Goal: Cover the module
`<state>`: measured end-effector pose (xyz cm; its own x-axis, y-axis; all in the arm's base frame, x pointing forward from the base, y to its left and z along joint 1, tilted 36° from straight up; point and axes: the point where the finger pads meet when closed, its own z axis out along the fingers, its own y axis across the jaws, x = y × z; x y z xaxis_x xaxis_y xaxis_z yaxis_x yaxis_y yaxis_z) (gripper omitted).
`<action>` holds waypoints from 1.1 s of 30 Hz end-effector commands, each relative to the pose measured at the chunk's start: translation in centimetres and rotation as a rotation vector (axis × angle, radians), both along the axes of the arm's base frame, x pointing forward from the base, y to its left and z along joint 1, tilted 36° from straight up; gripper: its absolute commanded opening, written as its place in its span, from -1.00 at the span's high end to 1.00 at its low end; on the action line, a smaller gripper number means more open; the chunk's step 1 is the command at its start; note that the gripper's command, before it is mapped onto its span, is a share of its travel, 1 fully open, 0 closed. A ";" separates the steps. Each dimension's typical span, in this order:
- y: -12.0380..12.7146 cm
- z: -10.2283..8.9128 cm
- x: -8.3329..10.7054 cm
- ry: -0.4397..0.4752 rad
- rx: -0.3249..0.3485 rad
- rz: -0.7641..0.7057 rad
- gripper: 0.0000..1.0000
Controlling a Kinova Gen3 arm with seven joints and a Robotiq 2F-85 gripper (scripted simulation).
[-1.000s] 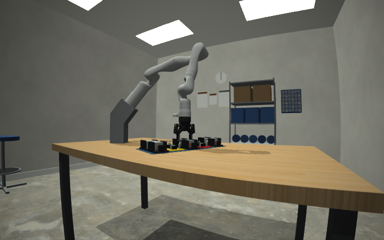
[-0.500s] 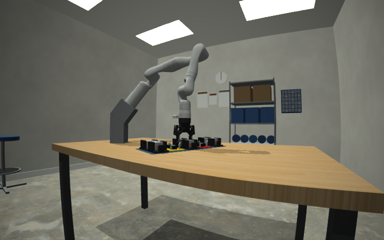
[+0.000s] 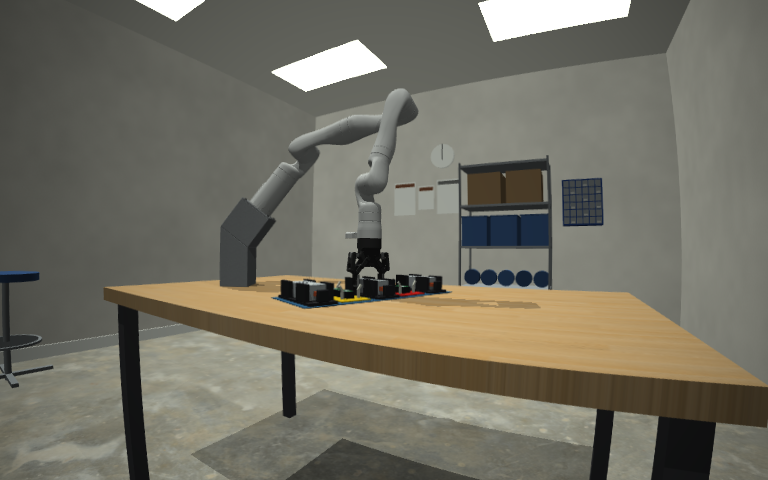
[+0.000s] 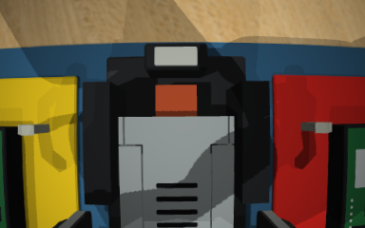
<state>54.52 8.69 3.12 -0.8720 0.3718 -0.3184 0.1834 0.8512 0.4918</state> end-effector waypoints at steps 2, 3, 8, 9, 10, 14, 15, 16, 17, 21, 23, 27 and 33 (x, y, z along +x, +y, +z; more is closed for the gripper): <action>0.1 0.1 0.3 -0.007 0.000 0.003 -1.00; 0.1 0.1 0.3 -0.007 -0.001 0.004 -1.00; 0.1 0.1 0.4 -0.009 -0.001 0.005 -1.00; 0.1 0.1 0.4 -0.009 -0.001 0.005 -1.00; 0.1 0.1 0.4 -0.009 -0.001 0.005 -1.00; 0.0 0.1 0.2 -0.003 0.000 0.000 -0.39; 0.0 0.1 0.2 -0.003 0.000 0.000 -0.39; 0.0 0.1 0.2 -0.003 0.000 0.000 -0.39; 0.0 0.1 0.2 -0.003 0.000 0.000 -0.39; 0.0 0.1 0.2 -0.003 0.000 0.000 -0.39; 0.0 0.1 0.2 -0.003 0.000 0.000 -0.39; 0.0 0.1 0.2 -0.003 0.000 0.000 -0.39; 0.0 0.1 0.2 -0.003 0.000 0.000 -0.39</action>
<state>54.66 8.73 3.11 -0.8717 0.3712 -0.3200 0.1818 0.8513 0.4922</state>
